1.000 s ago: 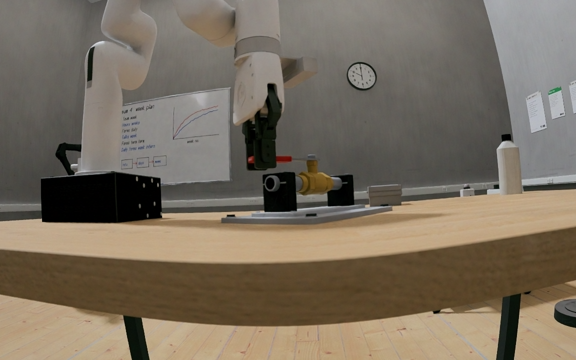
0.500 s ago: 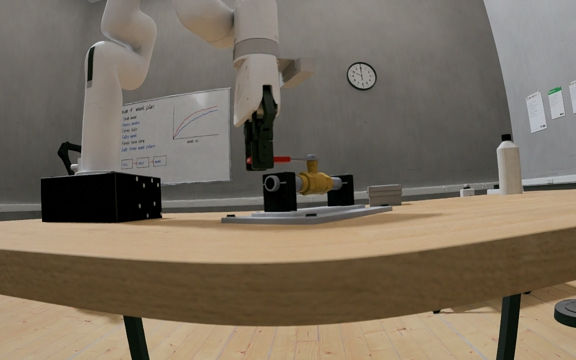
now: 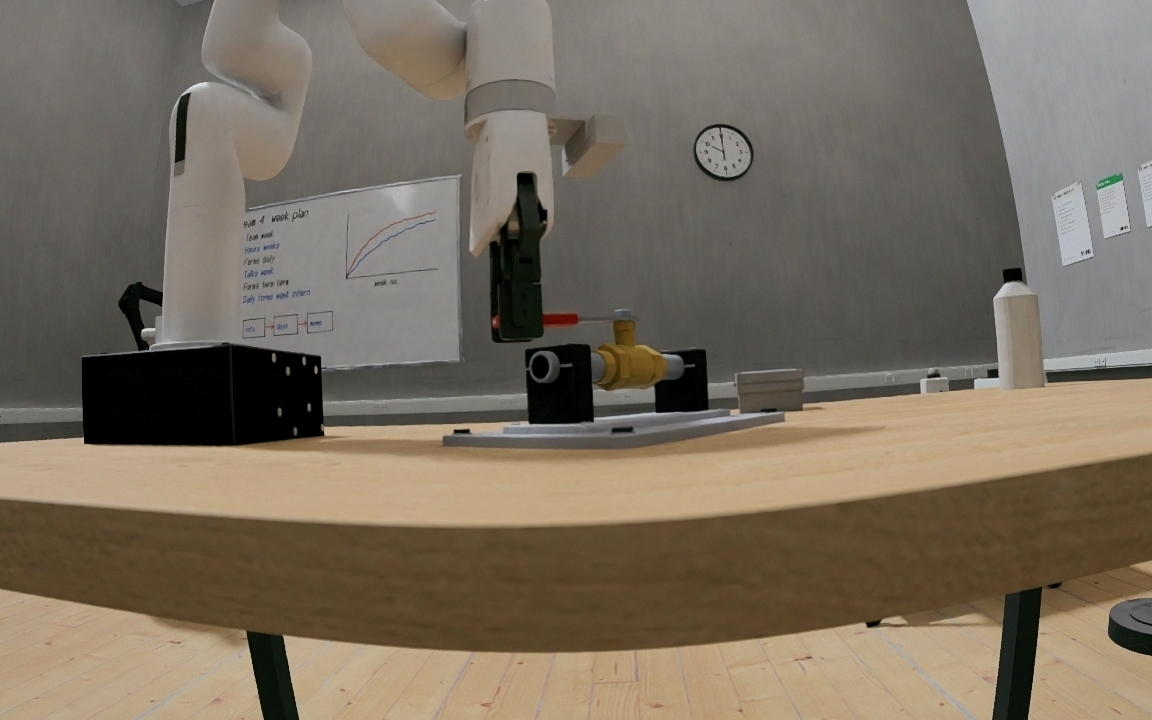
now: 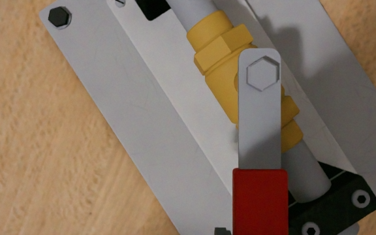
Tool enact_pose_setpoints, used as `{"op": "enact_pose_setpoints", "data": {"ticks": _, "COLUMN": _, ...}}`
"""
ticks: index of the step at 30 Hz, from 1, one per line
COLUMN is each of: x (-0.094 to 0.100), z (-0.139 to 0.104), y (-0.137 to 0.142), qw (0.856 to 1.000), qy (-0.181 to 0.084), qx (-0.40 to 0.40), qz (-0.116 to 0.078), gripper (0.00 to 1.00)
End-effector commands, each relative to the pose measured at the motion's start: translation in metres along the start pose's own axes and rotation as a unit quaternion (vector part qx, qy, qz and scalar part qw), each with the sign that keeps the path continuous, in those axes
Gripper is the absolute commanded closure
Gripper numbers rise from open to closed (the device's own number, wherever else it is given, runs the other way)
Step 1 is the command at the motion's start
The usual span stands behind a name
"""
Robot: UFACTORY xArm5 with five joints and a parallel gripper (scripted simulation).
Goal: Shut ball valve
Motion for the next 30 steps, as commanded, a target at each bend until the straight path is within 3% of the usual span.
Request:
{"op": "enact_pose_setpoints", "data": {"ticks": 1, "x": 0.0, "z": 0.0, "y": -0.003, "qw": 1.0, "qy": 0.0, "qx": -0.02, "qz": 0.0, "gripper": 1.0}}
{"op": "enact_pose_setpoints", "data": {"ticks": 30, "x": 0.0, "z": 0.001, "y": -0.017, "qw": 0.995, "qy": 0.0, "qx": -0.1, "qz": 0.0, "gripper": 1.0}}
Point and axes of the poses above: the point where the finger pads meet when closed, its own x axis back along the fingers, its own y axis across the jaws, z = x × y, the point moved 4 cm from there along x, back along the fingers, and after that the axes turned 2 degrees about -x, right-handed, at the moved point
